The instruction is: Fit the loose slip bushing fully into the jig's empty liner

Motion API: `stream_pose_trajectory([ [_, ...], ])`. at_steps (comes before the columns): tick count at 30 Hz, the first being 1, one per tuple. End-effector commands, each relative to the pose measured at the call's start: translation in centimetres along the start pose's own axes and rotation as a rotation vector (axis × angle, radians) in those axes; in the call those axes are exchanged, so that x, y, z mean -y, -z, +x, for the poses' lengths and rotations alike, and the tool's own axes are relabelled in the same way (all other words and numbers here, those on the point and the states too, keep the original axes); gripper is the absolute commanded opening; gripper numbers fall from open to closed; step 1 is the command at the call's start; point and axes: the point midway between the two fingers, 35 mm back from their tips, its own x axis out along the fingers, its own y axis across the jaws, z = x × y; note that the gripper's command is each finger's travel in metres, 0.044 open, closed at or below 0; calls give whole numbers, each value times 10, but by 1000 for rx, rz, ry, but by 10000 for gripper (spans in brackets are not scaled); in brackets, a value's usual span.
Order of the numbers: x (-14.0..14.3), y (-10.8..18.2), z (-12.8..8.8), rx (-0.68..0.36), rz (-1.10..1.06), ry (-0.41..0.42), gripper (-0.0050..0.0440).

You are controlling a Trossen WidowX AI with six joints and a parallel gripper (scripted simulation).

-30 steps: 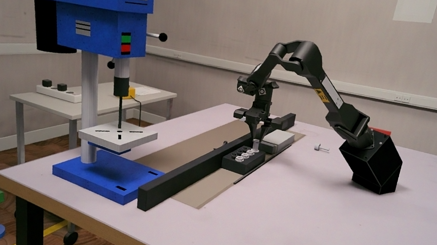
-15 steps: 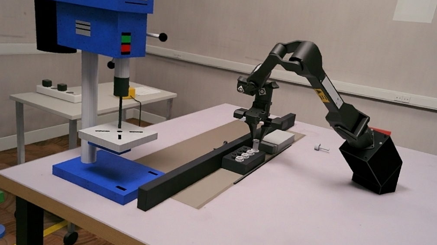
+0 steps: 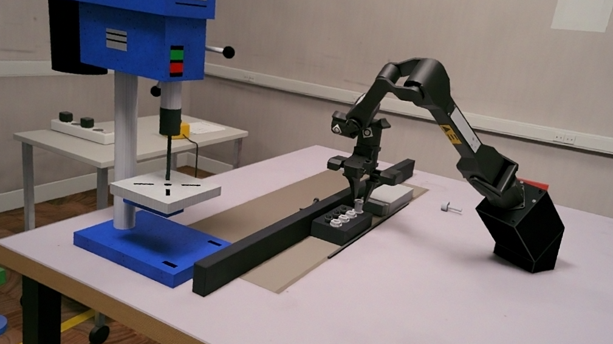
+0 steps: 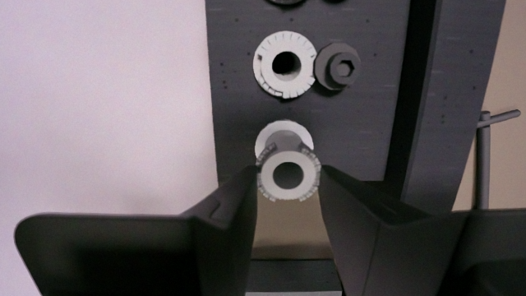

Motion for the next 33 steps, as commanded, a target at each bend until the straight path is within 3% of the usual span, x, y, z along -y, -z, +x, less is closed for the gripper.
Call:
stream_pose_trajectory([
  [1,-1,1,7,-5,4,-3,-50],
  [14,-1,0,24,-4,4,-3,-50],
  [23,3,-2,17,-1,-10,10,-50],
  [24,3,-2,17,-1,-10,10,24],
  [32,3,-2,17,-1,-10,10,216],
  [33,3,-2,17,-1,-10,10,220],
])
